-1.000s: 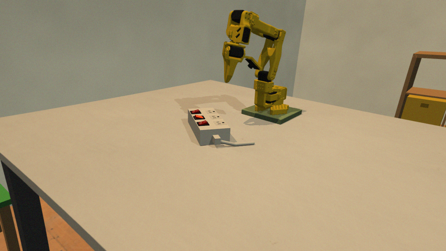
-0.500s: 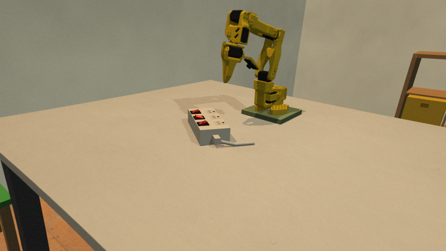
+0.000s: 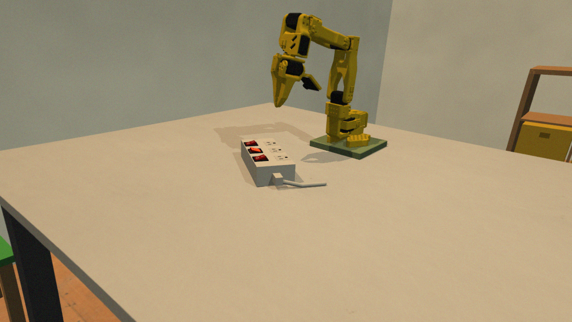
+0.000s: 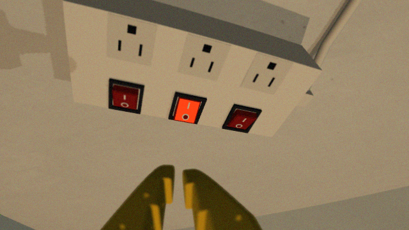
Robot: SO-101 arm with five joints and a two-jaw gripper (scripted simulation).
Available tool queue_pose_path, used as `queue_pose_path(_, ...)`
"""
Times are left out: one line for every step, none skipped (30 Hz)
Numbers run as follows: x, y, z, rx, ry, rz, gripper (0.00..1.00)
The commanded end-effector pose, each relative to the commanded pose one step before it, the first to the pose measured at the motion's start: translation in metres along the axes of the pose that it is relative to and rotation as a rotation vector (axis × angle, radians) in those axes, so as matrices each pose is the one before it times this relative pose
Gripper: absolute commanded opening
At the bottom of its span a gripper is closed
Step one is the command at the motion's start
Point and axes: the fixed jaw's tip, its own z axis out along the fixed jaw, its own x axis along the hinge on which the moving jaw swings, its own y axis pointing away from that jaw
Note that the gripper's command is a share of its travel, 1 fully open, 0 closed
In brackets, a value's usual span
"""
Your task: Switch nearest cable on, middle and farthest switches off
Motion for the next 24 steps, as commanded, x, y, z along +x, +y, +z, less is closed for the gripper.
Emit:
queue_pose_path(0.01399, 0.00133, 0.004108, -0.00226, 0.00291, -0.11224, 0.00)
queue_pose_path(0.00348, 0.00055, 0.001317, -0.00061, 0.00300, -0.03308, 0.00)
queue_pose_path(0.00351, 0.00070, 0.001440, -0.00075, 0.00305, -0.03405, 0.00)
queue_pose_path(0.00352, 0.00086, 0.001562, -0.00090, 0.00310, -0.03493, 0.00)
queue_pose_path(0.00000, 0.00000, 0.000000, 0.00000, 0.00000, 0.00000, 0.00)
queue_pose_path(0.00000, 0.00000, 0.000000, 0.00000, 0.00000, 0.00000, 0.00)
queue_pose_path(0.00350, 0.00101, 0.001687, -0.00105, 0.00312, -0.03572, 0.00)
queue_pose_path(0.00346, 0.00116, 0.001807, -0.00121, 0.00315, -0.03641, 0.00)
queue_pose_path(0.00339, 0.00132, 0.001929, -0.00137, 0.00313, -0.03700, 0.00)
queue_pose_path(0.00330, 0.00146, 0.002043, -0.00153, 0.00313, -0.03749, 0.00)
queue_pose_path(0.00319, 0.00159, 0.002155, -0.00168, 0.00308, -0.03787, 0.00)
queue_pose_path(0.00306, 0.00172, 0.002258, -0.00184, 0.00303, -0.03814, 0.00)
queue_pose_path(0.00291, 0.00183, 0.002356, -0.00198, 0.00295, -0.03831, 0.00)
queue_pose_path(0.00275, 0.00192, 0.002442, -0.00212, 0.00288, -0.03837, 0.00)
queue_pose_path(0.00256, 0.00199, 0.002520, -0.00224, 0.00276, -0.03832, 0.00)
queue_pose_path(0.00238, 0.00205, 0.002585, -0.00236, 0.00266, -0.03816, 0.00)
queue_pose_path(0.00218, 0.00209, 0.002641, -0.00246, 0.00253, -0.03789, 0.00)
queue_pose_path(0.00198, 0.00210, 0.002681, -0.00255, 0.00240, -0.03751, 0.00)
queue_pose_path(0.00177, 0.00210, 0.002711, -0.00262, 0.00225, -0.03703, 0.00)
queue_pose_path(0.00158, 0.00208, 0.002725, -0.00268, 0.00211, -0.03645, 0.00)
queue_pose_path(0.00138, 0.00204, 0.002728, -0.00271, 0.00195, -0.03576, 0.00)
queue_pose_path(0.00000, 0.00000, 0.000000, 0.00000, 0.00000, 0.00000, 0.00)
queue_pose_path(0.00000, 0.00000, 0.000000, 0.00000, 0.00000, 0.00000, 0.00)
queue_pose_path(0.00119, 0.00199, 0.002714, -0.00274, 0.00181, -0.03498, 0.00)
